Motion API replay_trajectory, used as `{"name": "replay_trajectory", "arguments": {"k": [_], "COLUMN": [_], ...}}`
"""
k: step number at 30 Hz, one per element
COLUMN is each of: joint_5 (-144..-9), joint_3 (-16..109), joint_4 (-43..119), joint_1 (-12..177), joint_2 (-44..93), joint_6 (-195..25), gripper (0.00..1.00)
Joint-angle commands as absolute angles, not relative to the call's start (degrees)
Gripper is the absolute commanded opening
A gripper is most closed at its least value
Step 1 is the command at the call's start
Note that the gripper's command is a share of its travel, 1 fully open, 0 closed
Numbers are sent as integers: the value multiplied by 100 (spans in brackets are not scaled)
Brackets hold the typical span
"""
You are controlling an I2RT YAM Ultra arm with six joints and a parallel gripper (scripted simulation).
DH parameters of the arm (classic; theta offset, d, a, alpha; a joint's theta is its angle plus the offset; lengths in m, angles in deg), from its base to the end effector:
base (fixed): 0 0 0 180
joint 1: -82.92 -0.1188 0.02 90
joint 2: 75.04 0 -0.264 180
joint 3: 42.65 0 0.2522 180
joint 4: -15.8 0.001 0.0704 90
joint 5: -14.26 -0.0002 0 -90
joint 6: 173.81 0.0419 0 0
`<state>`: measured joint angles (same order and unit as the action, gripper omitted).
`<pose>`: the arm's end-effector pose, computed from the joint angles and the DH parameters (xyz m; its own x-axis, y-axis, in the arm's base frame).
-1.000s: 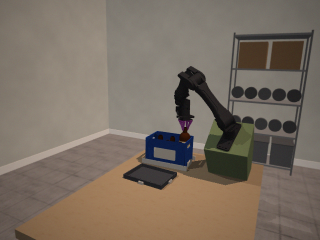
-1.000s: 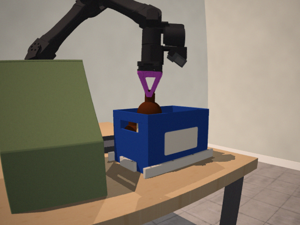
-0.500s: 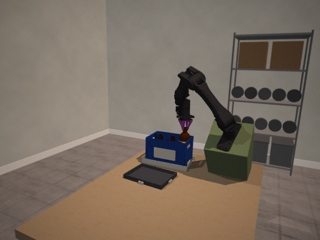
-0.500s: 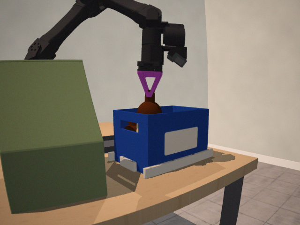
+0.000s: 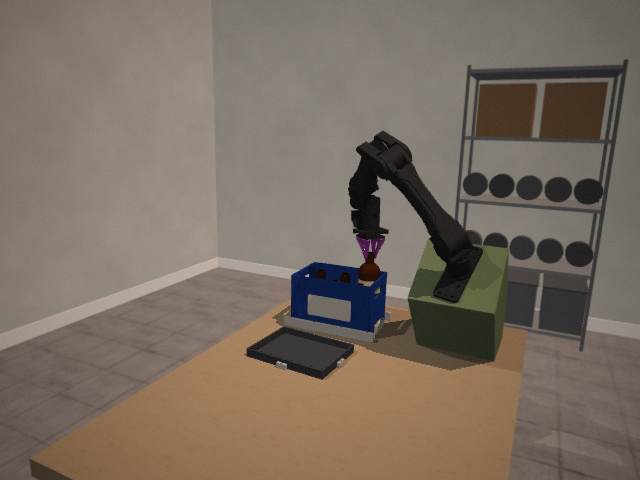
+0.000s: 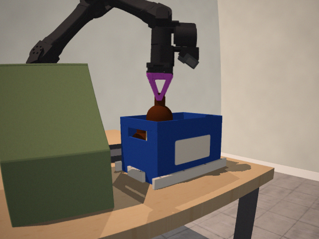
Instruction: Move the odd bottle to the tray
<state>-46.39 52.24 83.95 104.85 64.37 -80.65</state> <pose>0.3410 -0.1141 0.0152 -0.8271 0.3848 0.4098 0.5472 0.7179 0.4303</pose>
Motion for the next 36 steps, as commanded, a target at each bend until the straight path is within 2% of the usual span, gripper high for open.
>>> {"name": "replay_trajectory", "arguments": {"k": [1, 36], "joint_5": [-4686, -4763], "joint_3": [5477, 5974], "joint_4": [8543, 9250], "joint_1": [10714, 10936], "joint_2": [6195, 6099], "joint_6": [-8145, -8380], "gripper": [0, 0]}}
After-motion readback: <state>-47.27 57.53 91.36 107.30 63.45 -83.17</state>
